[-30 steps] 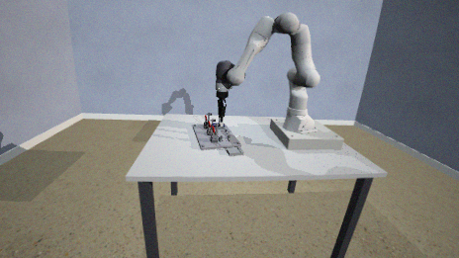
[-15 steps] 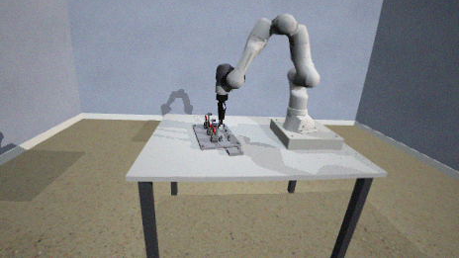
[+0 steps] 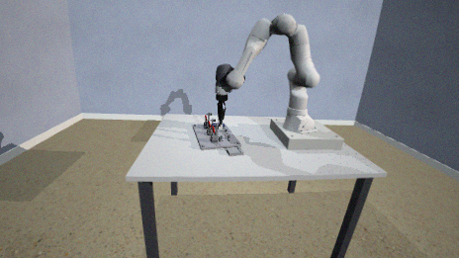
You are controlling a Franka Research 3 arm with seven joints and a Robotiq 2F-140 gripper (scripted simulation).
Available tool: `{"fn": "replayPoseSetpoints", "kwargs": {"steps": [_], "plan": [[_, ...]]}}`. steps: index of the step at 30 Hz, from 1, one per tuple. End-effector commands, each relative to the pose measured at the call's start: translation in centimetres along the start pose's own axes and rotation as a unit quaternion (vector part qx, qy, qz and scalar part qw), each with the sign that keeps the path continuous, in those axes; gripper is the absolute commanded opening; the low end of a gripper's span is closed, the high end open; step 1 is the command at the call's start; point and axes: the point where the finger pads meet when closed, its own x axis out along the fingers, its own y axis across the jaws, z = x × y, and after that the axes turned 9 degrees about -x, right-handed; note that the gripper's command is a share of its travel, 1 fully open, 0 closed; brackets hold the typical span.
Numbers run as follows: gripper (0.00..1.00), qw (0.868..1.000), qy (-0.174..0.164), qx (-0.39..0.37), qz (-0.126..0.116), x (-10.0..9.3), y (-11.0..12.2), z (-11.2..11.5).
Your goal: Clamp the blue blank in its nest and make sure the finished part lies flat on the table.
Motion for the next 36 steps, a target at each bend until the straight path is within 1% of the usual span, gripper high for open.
{"fn": "replayPoseSetpoints", "kwargs": {"steps": [1,36], "plan": [[0.00,1.000,-0.002,-0.002,0.000,0.18,-0.12,0.14],[0.00,1.000,-0.002,-0.002,0.000,0.33,-0.55,0.12]]}}
